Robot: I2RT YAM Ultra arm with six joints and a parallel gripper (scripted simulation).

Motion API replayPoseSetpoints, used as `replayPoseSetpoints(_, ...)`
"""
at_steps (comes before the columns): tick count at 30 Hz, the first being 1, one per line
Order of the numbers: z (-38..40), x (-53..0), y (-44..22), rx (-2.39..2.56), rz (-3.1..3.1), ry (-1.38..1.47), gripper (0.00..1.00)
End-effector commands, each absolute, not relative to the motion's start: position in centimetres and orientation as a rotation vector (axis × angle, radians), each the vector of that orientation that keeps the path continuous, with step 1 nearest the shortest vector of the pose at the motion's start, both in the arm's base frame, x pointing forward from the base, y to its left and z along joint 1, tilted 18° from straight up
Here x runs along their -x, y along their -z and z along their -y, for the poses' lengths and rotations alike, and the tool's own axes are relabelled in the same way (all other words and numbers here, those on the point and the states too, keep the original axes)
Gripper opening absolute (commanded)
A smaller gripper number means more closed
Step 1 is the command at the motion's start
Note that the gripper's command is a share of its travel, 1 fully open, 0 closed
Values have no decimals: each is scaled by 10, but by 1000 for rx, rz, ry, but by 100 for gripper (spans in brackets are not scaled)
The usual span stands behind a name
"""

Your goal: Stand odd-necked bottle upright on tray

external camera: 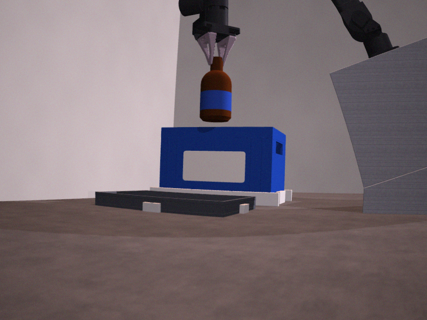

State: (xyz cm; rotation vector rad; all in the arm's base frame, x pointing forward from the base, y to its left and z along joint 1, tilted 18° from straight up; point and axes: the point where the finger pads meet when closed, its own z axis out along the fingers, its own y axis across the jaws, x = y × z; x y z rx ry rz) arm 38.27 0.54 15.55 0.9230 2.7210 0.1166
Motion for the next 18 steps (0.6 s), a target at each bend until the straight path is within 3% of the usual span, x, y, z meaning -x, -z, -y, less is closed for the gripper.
replayPoseSetpoints(1, -11, -379, -173, -921, -2666, -120, 0)
replayPoseSetpoints(18, -45, -376, -172, -921, -2663, -125, 0)
